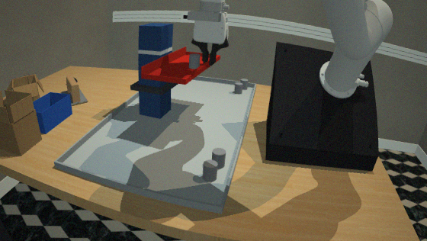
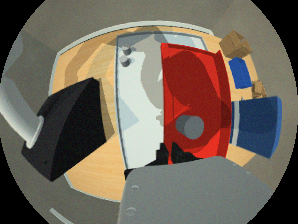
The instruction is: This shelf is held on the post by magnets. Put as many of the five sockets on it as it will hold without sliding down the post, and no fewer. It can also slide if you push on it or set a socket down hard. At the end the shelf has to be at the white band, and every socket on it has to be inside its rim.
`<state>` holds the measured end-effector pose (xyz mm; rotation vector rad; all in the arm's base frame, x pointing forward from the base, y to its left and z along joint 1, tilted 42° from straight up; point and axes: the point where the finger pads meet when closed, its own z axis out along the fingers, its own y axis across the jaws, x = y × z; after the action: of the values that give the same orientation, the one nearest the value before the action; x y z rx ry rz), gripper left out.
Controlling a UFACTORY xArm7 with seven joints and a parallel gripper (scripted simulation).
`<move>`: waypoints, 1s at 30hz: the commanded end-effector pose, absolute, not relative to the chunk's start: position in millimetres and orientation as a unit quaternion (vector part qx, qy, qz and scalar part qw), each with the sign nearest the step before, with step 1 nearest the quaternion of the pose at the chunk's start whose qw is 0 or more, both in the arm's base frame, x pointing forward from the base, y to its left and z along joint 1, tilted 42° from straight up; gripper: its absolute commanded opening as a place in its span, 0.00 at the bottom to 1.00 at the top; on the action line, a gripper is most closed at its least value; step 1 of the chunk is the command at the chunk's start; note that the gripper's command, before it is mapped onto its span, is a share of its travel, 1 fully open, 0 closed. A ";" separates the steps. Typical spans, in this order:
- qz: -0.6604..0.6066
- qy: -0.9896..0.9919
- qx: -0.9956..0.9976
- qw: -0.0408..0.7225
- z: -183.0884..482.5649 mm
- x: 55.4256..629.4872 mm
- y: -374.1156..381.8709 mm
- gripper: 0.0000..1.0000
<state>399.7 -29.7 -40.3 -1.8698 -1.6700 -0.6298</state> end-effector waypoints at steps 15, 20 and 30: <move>-0.235 -0.621 -0.697 0.272 -31.6 401.4 -39.4 0.00; -0.235 -0.621 -0.697 0.272 -31.6 401.4 -39.4 0.00; -0.235 -0.621 -0.697 0.272 -31.6 401.4 -39.4 0.00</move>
<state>399.8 -36.9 -32.4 -1.8697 -1.6700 -0.6297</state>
